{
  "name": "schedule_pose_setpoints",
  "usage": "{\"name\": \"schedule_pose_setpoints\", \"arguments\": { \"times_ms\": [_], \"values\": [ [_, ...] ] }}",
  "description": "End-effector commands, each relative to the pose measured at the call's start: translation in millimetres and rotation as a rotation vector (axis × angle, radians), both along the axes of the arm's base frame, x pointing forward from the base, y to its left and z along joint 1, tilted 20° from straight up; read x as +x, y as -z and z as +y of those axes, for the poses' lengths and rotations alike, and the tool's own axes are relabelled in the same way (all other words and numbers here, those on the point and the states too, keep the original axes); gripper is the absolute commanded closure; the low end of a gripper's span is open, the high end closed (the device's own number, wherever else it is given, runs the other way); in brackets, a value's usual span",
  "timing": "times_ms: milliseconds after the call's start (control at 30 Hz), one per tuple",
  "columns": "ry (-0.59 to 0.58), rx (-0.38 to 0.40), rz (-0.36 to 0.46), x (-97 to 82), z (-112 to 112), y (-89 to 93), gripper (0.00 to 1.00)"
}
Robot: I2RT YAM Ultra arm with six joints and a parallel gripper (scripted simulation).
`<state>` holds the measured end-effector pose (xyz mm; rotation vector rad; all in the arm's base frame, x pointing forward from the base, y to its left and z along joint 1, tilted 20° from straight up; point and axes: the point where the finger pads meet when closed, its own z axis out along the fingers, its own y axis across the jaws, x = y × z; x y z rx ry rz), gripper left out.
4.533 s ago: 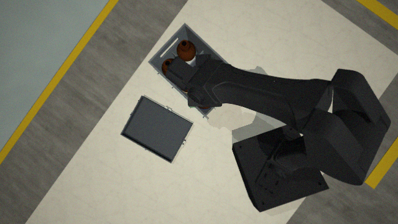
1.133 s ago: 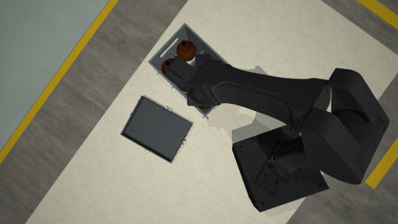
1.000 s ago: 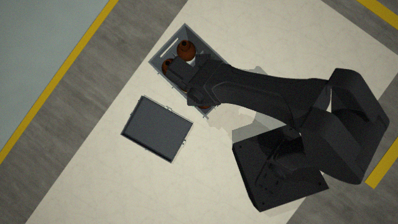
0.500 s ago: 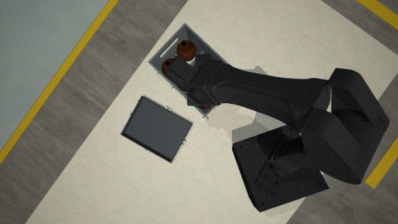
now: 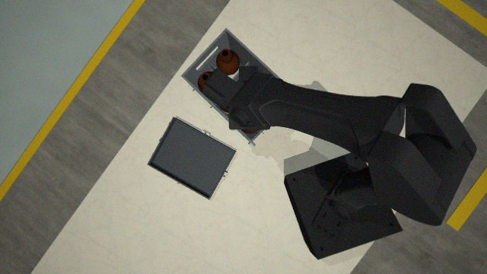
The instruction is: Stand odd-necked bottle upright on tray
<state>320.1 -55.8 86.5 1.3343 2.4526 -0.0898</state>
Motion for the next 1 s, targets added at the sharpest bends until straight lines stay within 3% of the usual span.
{"name": "schedule_pose_setpoints", "arguments": {
  "times_ms": [0,700,967],
  "values": [
    [-0.001,-0.007,-0.018,1.6,-1,-4.4,0.39],
    [-0.001,-0.007,-0.018,1.7,-1,-4.9,0.39],
    [-0.004,-0.008,-0.039,3.6,3,-20.9,0.39]
  ]
}}
